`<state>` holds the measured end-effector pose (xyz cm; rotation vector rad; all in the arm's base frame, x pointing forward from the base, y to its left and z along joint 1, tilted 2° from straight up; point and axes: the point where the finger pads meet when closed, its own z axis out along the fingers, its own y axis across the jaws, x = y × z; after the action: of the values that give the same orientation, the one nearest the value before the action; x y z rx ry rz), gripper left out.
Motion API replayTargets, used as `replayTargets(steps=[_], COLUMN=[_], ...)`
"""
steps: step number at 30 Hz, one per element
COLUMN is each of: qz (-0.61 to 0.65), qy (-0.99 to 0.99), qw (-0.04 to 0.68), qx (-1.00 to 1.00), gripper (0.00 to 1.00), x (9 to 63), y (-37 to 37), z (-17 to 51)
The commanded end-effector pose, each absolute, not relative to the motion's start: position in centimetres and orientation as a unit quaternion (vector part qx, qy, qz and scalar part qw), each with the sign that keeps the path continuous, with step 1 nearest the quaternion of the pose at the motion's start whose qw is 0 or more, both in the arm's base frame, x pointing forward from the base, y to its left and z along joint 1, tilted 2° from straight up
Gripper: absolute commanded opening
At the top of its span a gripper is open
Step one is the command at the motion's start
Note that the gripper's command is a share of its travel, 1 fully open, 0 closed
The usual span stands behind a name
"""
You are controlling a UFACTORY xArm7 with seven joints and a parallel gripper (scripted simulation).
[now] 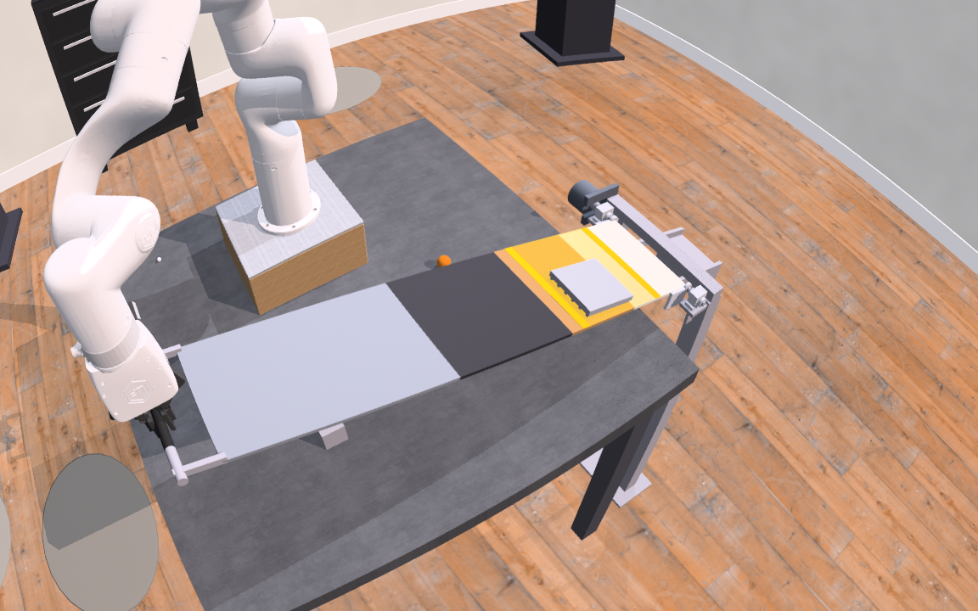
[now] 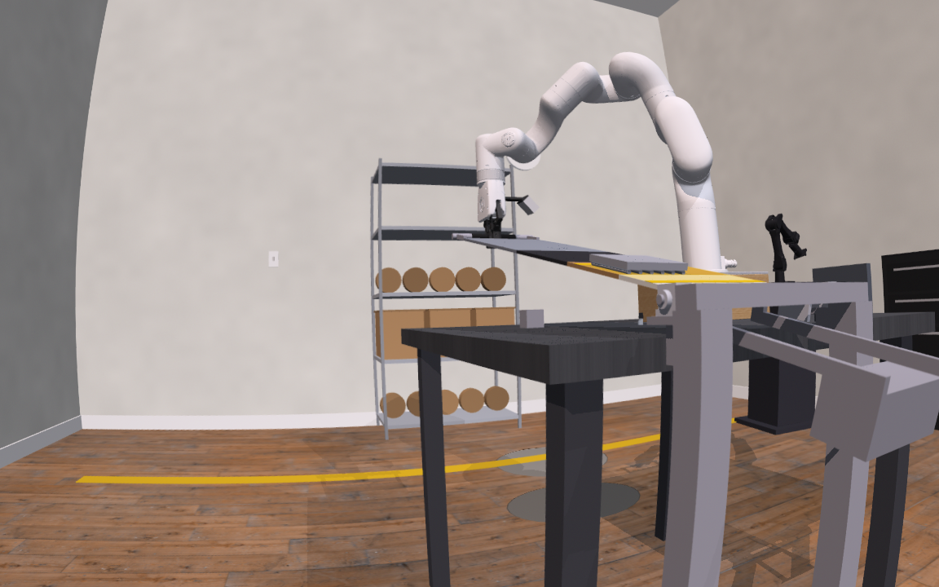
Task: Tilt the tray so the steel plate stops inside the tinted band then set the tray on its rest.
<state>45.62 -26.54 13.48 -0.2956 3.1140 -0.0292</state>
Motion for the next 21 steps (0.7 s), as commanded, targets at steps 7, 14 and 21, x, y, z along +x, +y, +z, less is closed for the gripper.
replayTargets(steps=[7,14,21], qz=[-0.011,-0.011,-0.011], qy=[0.995,0.995,0.995], qw=[0.009,0.009,0.009], qx=[-0.095,-0.095,-0.095], gripper=[0.00,0.00,0.00], x=[45.8,45.5,45.6], y=[-26.5,-25.3,-25.8], z=[14.1,18.5,16.7])
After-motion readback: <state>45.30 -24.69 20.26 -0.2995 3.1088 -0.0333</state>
